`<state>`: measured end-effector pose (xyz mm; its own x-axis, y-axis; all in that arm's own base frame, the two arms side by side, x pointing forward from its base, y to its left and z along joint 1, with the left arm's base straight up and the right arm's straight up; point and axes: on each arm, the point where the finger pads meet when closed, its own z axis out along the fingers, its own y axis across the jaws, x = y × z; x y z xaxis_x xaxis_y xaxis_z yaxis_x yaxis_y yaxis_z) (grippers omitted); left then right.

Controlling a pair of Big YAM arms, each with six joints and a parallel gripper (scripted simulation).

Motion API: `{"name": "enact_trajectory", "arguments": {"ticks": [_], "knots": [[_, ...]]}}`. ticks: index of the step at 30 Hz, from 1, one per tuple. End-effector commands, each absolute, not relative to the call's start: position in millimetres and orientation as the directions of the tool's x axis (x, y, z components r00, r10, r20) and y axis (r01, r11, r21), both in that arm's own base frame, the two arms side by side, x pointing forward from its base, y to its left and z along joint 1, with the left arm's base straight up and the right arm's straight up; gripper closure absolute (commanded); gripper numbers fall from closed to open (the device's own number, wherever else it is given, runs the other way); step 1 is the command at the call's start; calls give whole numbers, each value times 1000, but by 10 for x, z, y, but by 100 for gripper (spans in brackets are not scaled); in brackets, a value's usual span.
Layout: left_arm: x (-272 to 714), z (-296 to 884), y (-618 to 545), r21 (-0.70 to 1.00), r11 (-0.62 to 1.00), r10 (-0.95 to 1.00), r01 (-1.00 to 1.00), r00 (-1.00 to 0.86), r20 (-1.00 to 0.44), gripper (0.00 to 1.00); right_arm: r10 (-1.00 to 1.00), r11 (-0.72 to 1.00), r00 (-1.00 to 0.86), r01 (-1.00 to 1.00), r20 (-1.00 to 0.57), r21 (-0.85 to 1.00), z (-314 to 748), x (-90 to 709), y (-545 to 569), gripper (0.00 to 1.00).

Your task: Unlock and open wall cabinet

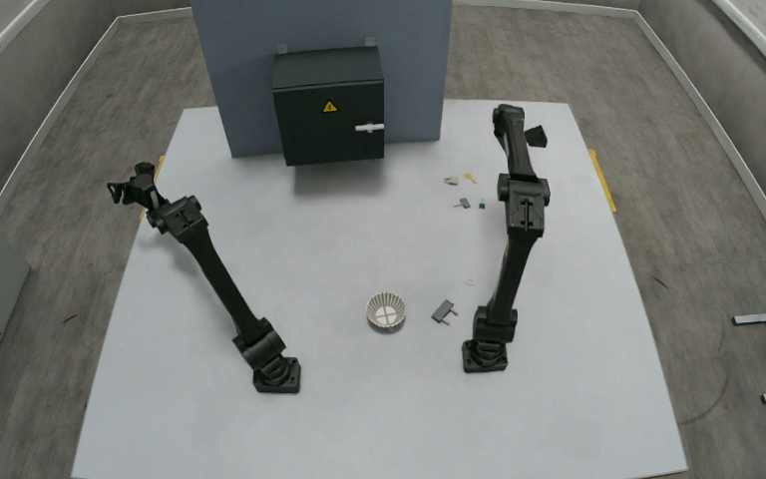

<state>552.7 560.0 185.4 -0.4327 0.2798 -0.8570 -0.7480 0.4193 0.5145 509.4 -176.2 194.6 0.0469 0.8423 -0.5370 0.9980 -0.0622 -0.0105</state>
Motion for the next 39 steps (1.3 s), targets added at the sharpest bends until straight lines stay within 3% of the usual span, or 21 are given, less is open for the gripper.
{"name": "enact_trajectory", "arguments": {"ticks": [1, 19, 32, 34, 39], "knots": [[5540, 2016, 5609, 506, 411, 295, -758, -415, -861, 0, 839, -64, 58, 998, -541, 9, 2019, 5118, -1770, 0], [5541, 2018, 5610, 506, 411, 295, -758, -414, -861, 0, 840, -47, 43, 999, -541, 6, 2026, 5092, -1732, 0], [5549, 2048, 5617, 504, 409, 299, -761, -410, -862, 0, 673, 490, -296, 865, -678, 110, 2868, 4638, -930, 0], [5549, 2048, 5617, 504, 409, 299, -761, -410, -862, 0, 673, 490, -296, 865, -678, 110, 2868, 4638, -930, 0], [5553, 2059, 5620, 503, 408, 300, -762, -409, -862, 0, 494, 739, -392, 659, -776, 137, 3412, 4334, -436, 0]]}}
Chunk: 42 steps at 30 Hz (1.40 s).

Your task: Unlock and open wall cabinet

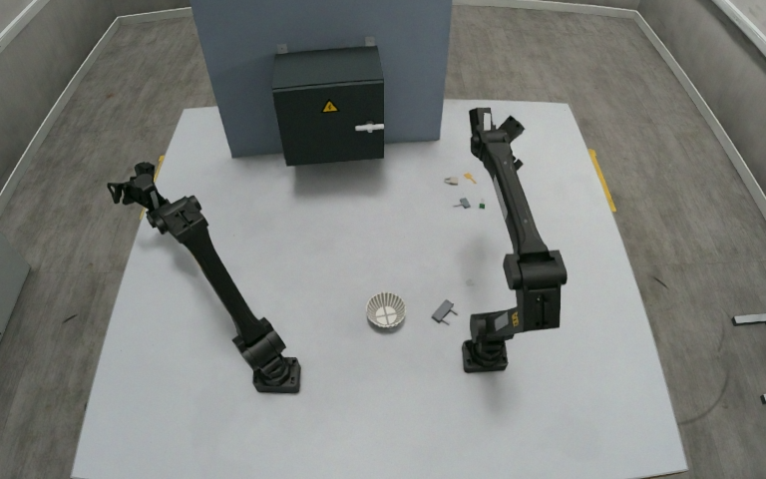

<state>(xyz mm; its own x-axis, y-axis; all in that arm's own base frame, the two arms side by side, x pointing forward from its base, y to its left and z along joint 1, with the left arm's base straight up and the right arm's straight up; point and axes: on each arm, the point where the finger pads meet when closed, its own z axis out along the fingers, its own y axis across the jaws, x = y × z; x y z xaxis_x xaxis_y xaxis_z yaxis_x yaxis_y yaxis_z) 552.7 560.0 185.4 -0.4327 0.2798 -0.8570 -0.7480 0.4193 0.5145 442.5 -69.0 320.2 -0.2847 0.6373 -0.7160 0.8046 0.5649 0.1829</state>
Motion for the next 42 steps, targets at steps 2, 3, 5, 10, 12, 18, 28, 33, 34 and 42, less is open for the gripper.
{"name": "enact_trajectory", "arguments": {"ticks": [2, 3, 5, 10, 12, 18, 28, 33, 34, 42], "knots": [[5554, 2064, 5622, 503, 408, 301, -762, -408, -862, 0, 440, 799, -400, 584, -804, 146, 3587, 4232, -277, 0], [5555, 2066, 5622, 503, 408, 301, -762, -408, -862, 0, 412, 826, -403, 544, -817, 148, 3671, 4183, -200, 0], [5556, 2070, 5623, 503, 407, 302, -763, -407, -862, 0, 355, 875, -404, 461, -843, 147, 3844, 4086, -44, 0], [5559, 2082, 5626, 502, 406, 303, -763, -406, -862, 0, 160, 981, -345, 159, -925, 111, 4541, 3757, 456, 0], [5559, 2082, 5626, 502, 406, 303, -763, -406, -862, 0, 160, 981, -345, 159, -925, 111, 4541, 3757, 456, 0], [5560, 2084, 5627, 502, 406, 303, -764, -405, -862, 0, -23, 983, -221, -181, -975, 18, 5264, 3423, 1031, 0], [5560, 2084, 5627, 502, 406, 303, -764, -405, -862, 0, -98, 903, -145, -429, -985, -27, 5635, 3207, 1524, 0], [5560, 2084, 5627, 502, 406, 303, -764, -405, -862, 0, -69, 900, -143, -435, -987, 0, 5691, 3145, 1518, 0], [5560, 2084, 5627, 502, 406, 303, -764, -405, -862, 0, -67, 901, -139, -435, -988, 0, 5704, 3130, 1509, 0], [5570, 2132, 5493, 523, 403, 327, -751, -415, -849, 19, -75, 898, -143, -439, -987, -4, 5636, 3158, 1532, 0]]}}
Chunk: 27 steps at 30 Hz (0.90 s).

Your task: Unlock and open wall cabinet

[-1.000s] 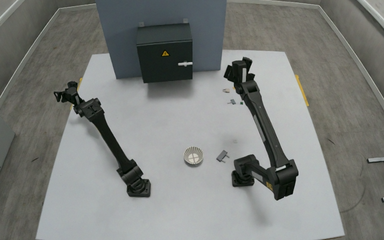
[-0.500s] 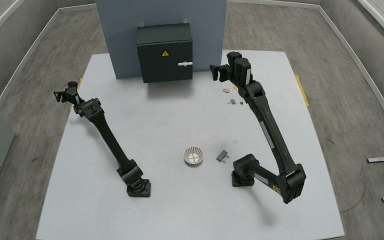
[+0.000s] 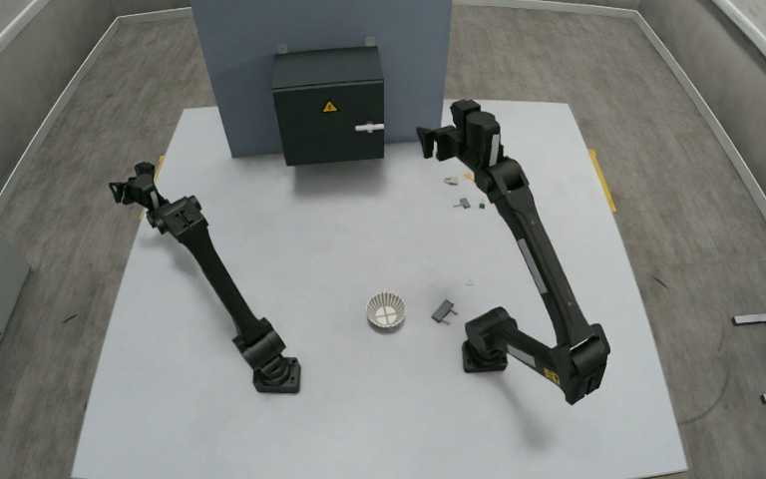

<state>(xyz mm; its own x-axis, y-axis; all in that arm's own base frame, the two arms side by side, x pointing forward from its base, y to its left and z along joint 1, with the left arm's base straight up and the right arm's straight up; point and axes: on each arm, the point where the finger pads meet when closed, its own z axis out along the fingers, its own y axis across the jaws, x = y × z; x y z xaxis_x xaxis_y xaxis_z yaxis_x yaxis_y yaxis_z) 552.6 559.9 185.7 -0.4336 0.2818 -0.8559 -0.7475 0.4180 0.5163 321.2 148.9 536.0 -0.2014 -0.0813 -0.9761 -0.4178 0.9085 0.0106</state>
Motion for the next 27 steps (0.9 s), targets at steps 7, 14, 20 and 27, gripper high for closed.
{"name": "enact_trajectory", "arguments": {"ticks": [7, 14, 20, 27], "knots": [[5628, 2211, 4932, 618, 384, 427, -686, -461, -778, 19, -98, 871, -178, -491, -979, 2, 5322, 3243, 1688, 0], [5793, 2225, 3511, 769, 351, 606, -534, -496, -621, 19, -106, 816, -189, -578, -976, 23, 5158, 3251, 1900, 0], [5956, 2293, 2228, 857, 309, 741, -412, -461, -489, 19, -115, 791, -201, -611, -973, 32, 5035, 3272, 1994, 0], [6191, 2438, 309, 956, 187, 899, -226, -352, -259, 19, -123, 779, -229, -625, -966, 49, 4846, 3329, 2067, 0]]}}
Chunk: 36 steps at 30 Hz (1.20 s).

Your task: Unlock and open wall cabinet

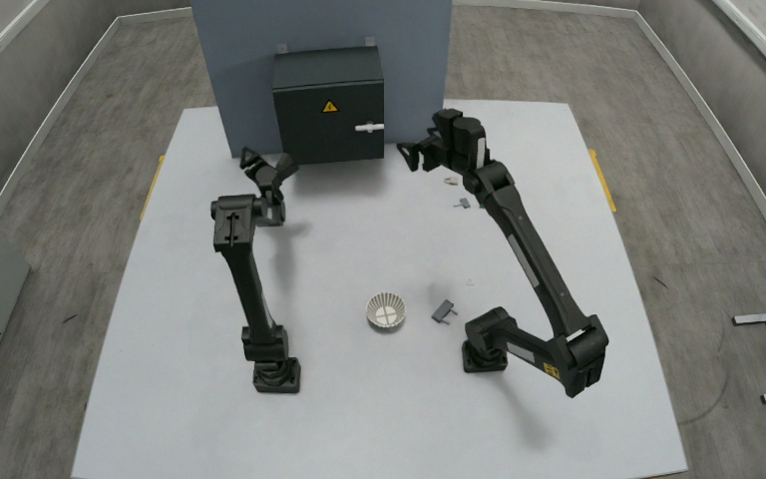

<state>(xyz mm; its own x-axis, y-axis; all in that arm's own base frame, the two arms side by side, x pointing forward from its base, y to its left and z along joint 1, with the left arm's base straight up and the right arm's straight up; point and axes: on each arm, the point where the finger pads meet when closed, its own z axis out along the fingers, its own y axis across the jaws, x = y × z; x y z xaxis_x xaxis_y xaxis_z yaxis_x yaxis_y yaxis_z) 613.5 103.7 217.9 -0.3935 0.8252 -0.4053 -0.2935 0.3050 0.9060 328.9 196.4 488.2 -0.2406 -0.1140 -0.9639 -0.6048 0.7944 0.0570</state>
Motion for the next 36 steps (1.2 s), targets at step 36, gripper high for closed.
{"name": "enact_trajectory", "arguments": {"ticks": [36], "knots": [[6824, 2654, -2568, 1000, 6, 995, -22, -100, -8, 19, -107, 838, -306, -540, -946, 80, 4466, 3645, 2026, 0]]}}
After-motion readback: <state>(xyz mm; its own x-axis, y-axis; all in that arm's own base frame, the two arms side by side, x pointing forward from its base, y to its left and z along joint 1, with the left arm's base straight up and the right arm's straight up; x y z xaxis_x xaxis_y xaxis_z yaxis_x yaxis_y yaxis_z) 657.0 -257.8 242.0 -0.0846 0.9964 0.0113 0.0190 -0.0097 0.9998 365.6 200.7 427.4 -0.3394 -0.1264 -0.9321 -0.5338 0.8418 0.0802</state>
